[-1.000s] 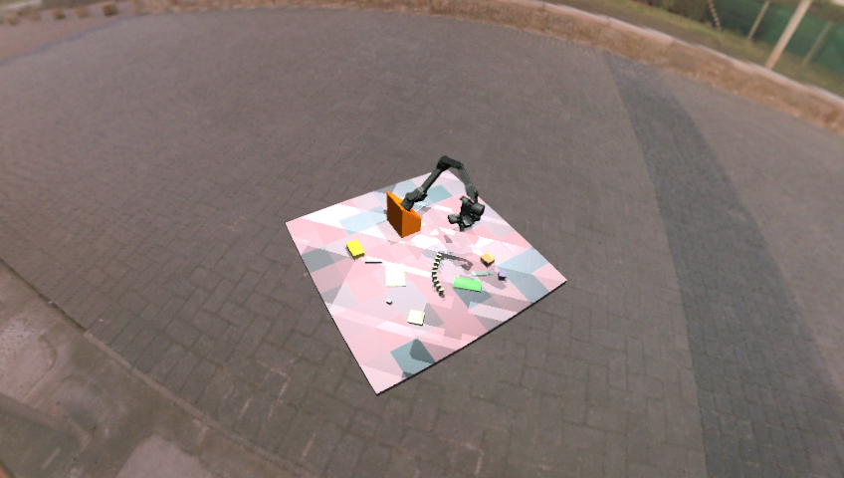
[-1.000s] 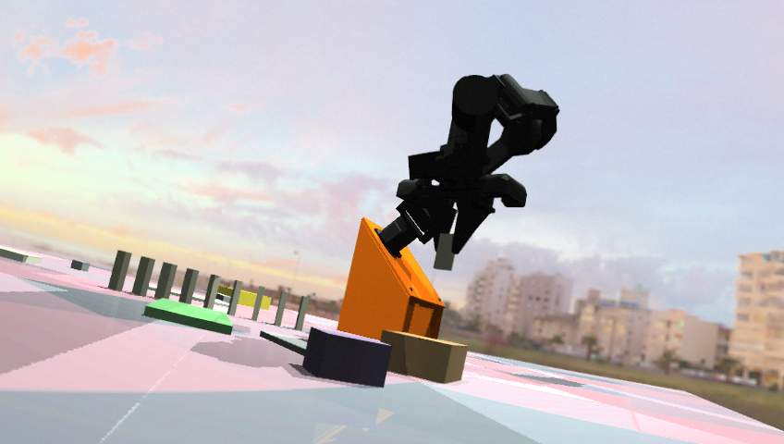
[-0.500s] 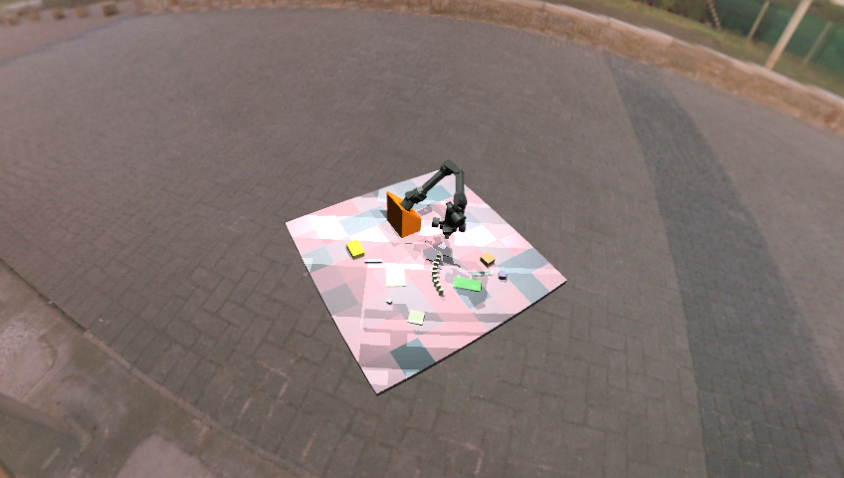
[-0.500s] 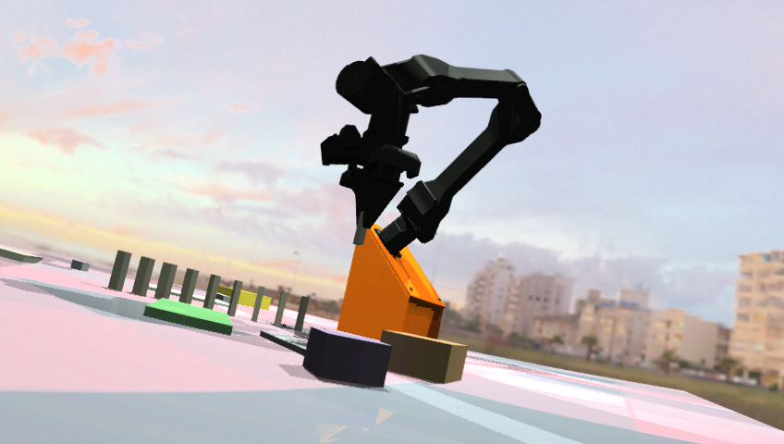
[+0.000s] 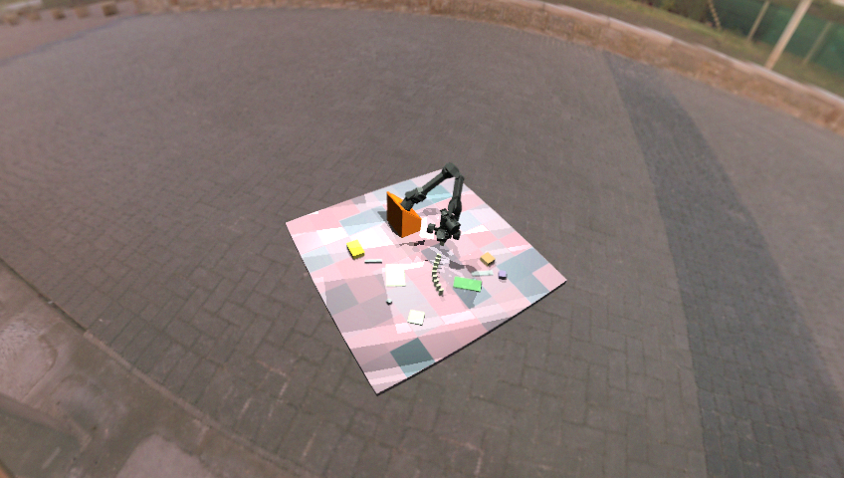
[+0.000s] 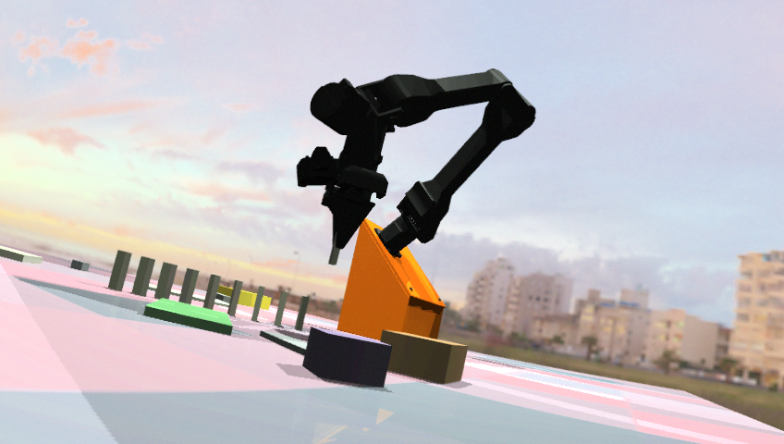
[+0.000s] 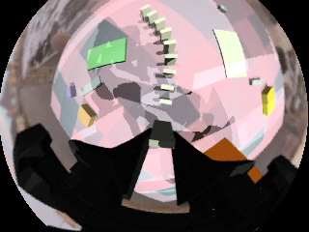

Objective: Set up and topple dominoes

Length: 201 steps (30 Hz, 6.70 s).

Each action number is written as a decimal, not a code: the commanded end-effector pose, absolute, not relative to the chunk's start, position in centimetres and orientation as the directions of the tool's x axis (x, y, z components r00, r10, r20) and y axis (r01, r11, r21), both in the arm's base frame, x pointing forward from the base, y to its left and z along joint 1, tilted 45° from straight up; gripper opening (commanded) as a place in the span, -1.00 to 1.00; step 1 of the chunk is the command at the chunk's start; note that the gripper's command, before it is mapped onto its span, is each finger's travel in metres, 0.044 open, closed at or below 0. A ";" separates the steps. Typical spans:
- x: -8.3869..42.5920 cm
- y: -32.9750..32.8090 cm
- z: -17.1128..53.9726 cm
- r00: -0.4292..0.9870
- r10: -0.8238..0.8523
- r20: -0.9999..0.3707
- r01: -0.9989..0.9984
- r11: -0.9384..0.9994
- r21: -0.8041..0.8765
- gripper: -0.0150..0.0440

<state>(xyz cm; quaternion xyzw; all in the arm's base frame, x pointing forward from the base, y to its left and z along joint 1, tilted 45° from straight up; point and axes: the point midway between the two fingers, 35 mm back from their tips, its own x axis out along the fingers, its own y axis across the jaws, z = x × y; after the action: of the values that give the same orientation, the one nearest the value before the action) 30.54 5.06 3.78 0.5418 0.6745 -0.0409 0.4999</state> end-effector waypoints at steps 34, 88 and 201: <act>30.6 12.2 -2.9 0.084 0.704 -0.706 0.779 0.395 0.487 0.41; 27.8 9.5 3.8 0.083 0.702 -0.707 -0.621 0.591 0.514 -0.49; 31.5 7.5 -0.6 0.085 0.701 -0.708 -0.622 0.592 0.512 -0.49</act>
<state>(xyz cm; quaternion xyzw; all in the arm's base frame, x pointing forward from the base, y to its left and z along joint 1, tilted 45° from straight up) 31.48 7.43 -0.69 0.0393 0.5083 0.4472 0.7349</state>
